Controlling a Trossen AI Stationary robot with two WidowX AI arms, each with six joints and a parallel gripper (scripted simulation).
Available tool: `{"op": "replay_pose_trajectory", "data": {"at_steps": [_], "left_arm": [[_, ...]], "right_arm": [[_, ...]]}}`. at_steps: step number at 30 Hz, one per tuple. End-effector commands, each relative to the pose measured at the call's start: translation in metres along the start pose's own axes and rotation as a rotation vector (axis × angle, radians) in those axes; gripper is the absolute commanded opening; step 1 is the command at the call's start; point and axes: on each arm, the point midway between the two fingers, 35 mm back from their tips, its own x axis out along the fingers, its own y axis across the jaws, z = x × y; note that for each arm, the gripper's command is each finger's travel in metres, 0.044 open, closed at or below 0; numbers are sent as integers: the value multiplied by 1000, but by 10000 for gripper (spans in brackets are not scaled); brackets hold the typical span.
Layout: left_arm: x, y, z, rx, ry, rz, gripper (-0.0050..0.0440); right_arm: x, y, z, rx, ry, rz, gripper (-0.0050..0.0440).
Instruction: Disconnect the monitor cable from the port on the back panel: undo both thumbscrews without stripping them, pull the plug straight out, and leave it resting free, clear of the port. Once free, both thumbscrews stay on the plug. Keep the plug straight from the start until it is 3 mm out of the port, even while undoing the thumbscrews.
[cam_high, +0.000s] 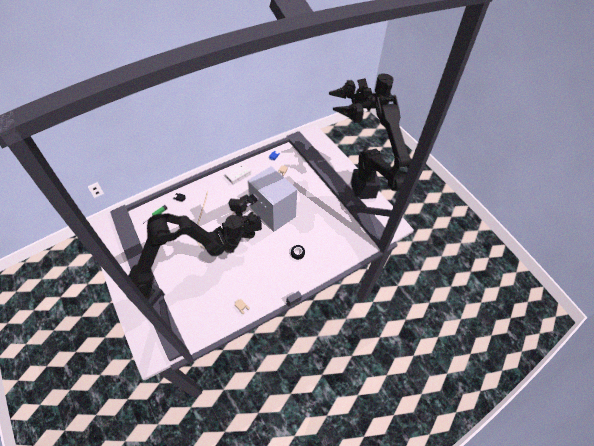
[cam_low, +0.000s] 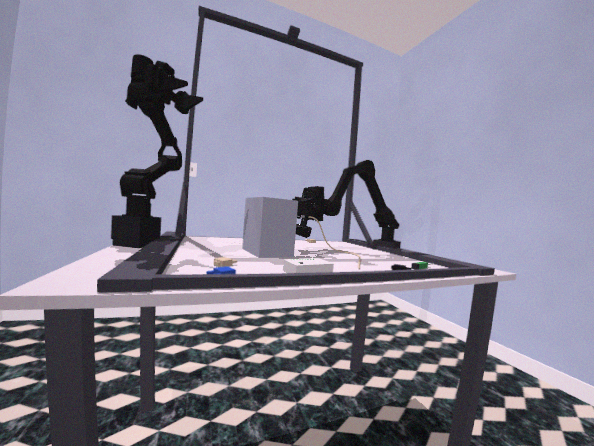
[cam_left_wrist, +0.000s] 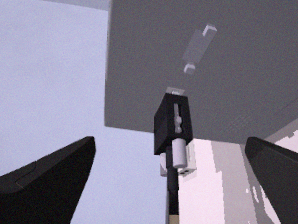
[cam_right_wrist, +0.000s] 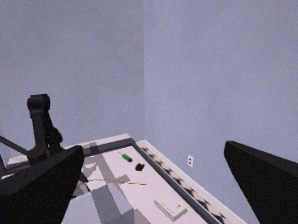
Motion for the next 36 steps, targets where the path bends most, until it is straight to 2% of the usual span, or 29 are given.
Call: {"op": "replay_pose_trajectory", "data": {"at_steps": [1,2,13,15,22,36], "left_arm": [[-3,5,0,38,9,39,440],[-3,5,0,38,9,39,440],[-3,5,0,38,9,39,176],[-3,5,0,38,9,39,176],[-3,5,0,38,9,39,8],[-3,6,0,-5,10,9,0]], "right_arm": [[0,1,3,-4,-1,3,440],[0,1,3,-4,-1,3,440],[0,1,3,-4,-1,3,440],[0,1,3,-4,-1,3,440],[0,1,3,-4,-1,3,440],[0,1,3,-4,-1,3,440]]}}
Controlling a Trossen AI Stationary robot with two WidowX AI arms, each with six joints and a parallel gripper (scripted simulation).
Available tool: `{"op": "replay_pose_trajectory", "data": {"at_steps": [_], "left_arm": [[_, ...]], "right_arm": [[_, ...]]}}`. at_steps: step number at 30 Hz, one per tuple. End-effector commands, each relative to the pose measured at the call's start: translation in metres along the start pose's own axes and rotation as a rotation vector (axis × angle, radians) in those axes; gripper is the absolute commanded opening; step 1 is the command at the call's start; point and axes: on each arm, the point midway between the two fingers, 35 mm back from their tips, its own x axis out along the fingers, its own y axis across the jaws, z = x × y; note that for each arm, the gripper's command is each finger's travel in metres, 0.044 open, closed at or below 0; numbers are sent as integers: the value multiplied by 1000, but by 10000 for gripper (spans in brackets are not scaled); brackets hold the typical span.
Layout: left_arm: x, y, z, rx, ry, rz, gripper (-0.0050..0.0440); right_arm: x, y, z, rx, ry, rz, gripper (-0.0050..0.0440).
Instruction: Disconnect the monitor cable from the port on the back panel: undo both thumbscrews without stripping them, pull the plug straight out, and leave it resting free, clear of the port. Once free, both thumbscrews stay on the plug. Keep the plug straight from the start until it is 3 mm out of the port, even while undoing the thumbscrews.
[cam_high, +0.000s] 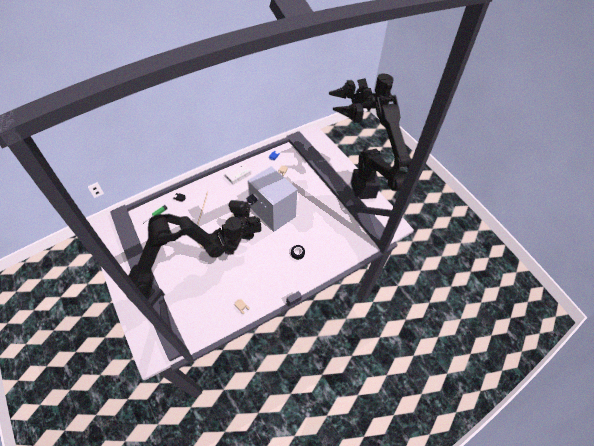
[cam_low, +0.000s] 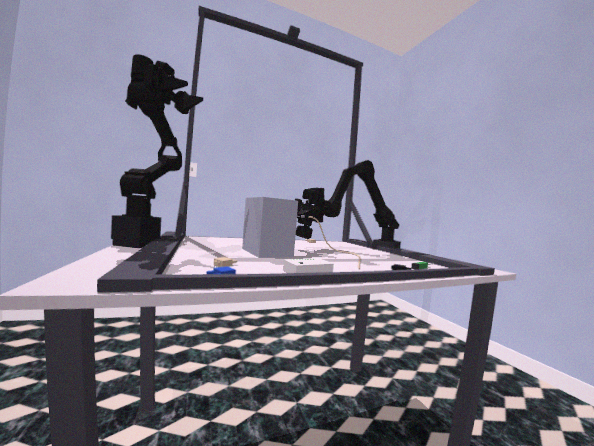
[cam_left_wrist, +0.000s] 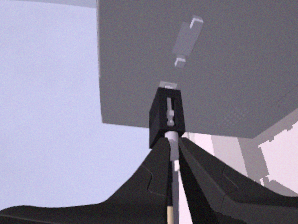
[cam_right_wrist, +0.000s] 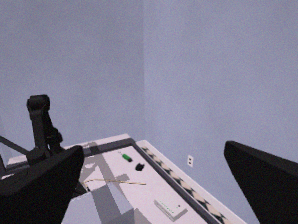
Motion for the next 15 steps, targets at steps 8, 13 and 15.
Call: {"op": "replay_pose_trajectory", "data": {"at_steps": [8,13,15], "left_arm": [[0,12,2,-101,-4,-40,0],[0,13,2,-140,-5,-68,0],[0,14,2,-158,-5,-80,0]], "right_arm": [[0,1,3,-4,-1,3,440],[0,1,3,-4,-1,3,440],[0,1,3,-4,-1,3,440]]}}
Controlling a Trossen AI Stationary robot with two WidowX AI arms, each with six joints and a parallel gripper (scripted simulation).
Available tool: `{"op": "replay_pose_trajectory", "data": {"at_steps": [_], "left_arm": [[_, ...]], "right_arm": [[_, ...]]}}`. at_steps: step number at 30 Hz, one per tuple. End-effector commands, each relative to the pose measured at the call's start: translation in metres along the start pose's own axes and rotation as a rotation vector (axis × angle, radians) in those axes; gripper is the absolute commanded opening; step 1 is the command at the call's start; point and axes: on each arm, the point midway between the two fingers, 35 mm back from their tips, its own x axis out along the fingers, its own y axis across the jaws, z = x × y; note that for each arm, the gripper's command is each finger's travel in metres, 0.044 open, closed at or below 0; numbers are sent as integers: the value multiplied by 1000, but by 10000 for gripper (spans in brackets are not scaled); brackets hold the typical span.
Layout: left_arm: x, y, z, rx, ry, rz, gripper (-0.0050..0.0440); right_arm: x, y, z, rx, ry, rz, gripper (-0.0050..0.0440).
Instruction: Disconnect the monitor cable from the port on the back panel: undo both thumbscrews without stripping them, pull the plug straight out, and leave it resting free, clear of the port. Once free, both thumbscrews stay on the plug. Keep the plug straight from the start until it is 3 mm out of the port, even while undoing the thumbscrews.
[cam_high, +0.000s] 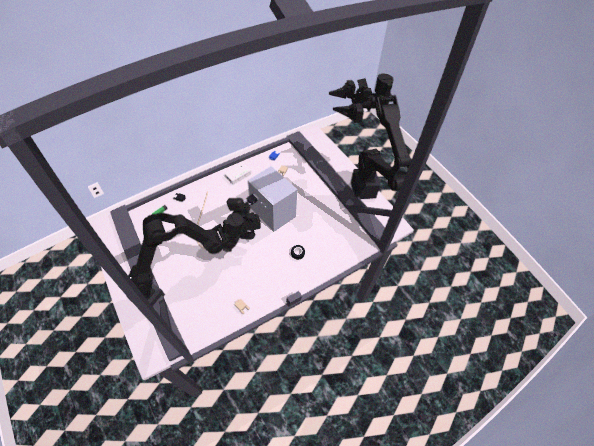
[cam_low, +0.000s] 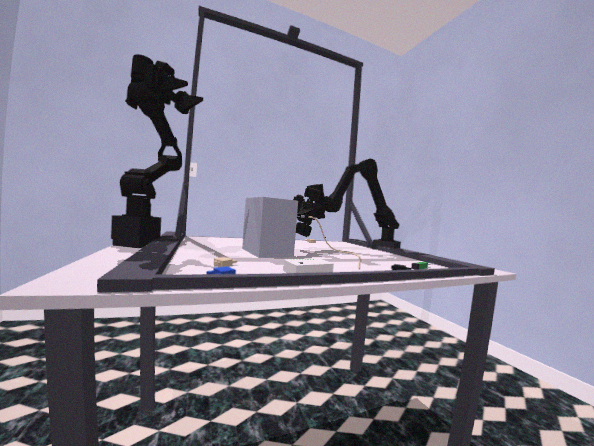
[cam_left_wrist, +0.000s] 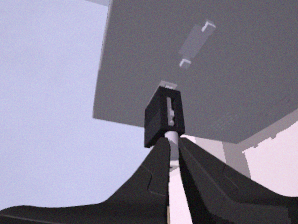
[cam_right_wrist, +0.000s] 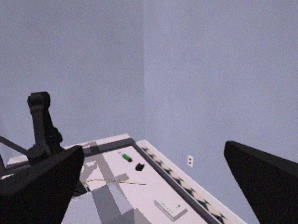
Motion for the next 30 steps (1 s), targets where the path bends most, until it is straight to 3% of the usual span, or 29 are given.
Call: {"op": "replay_pose_trajectory", "data": {"at_steps": [1,30], "left_arm": [[-1,11,4,-63,-6,-15,0],[0,17,3,-301,-9,-183,0]], "right_arm": [[0,1,3,-4,-1,3,440],[0,1,3,-4,-1,3,440]]}}
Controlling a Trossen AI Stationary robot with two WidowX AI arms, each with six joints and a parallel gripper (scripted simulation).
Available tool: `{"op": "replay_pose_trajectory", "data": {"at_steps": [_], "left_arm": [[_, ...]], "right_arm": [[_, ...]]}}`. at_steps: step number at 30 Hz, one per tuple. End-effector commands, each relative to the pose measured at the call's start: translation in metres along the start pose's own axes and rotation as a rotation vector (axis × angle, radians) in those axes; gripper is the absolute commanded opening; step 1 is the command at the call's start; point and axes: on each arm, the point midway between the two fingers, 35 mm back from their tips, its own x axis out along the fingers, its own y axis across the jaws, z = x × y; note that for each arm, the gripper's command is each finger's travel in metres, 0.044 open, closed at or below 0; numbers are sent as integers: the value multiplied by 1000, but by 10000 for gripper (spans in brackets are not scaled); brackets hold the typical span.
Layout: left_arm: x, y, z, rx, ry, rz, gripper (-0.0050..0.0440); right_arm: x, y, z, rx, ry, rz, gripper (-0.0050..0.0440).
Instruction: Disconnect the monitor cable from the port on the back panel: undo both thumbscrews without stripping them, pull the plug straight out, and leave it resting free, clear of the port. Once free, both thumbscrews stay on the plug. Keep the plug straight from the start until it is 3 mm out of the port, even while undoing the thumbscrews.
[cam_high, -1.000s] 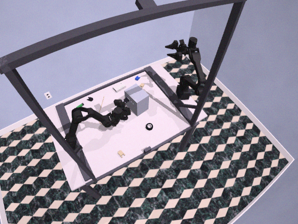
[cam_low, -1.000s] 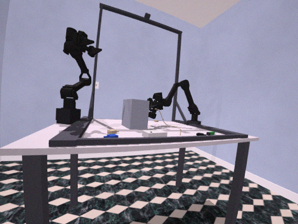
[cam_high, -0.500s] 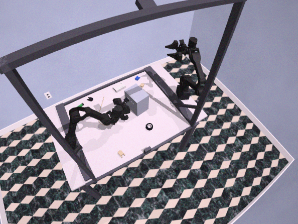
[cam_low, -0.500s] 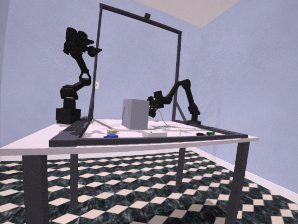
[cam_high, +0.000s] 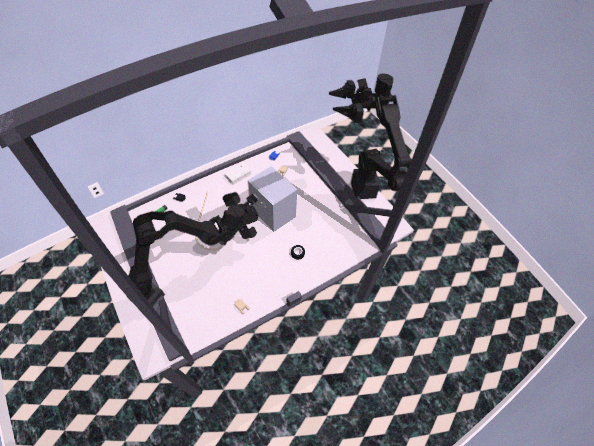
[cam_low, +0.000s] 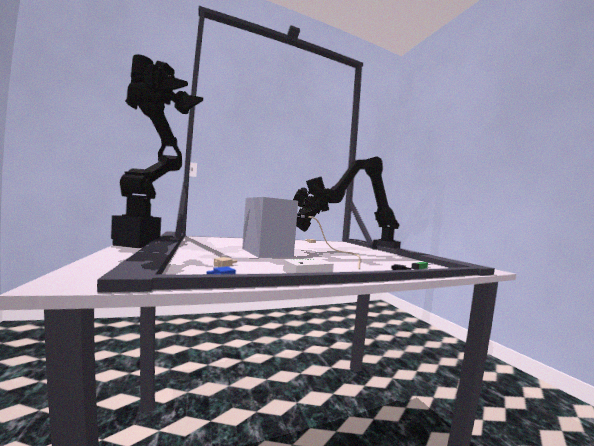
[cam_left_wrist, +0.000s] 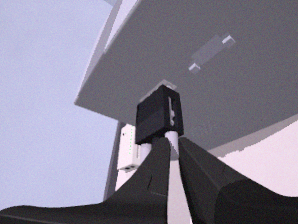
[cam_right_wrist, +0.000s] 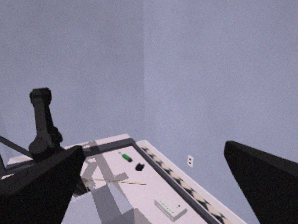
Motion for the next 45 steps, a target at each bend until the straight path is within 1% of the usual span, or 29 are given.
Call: {"op": "replay_pose_trajectory", "data": {"at_steps": [1,5,8,21,32,34,36,45], "left_arm": [[-3,10,6,-55,-13,-15,0],[-3,10,6,-70,-13,-25,0],[-3,11,6,-119,-14,-60,0],[-5,11,4,-119,-14,-60,0],[-2,12,6,-119,-14,-60,0],[-2,12,6,-119,-14,-60,48],[-2,12,6,-119,-14,-60,48],[-2,12,6,-119,-14,-60,264]], "right_arm": [[0,1,3,-4,-1,3,440],[0,1,3,-4,-1,3,440],[0,1,3,-4,-1,3,440],[0,1,3,-4,-1,3,440],[0,1,3,-4,-1,3,440],[0,1,3,-4,-1,3,440],[0,1,3,-4,-1,3,440],[0,1,3,-4,-1,3,440]]}}
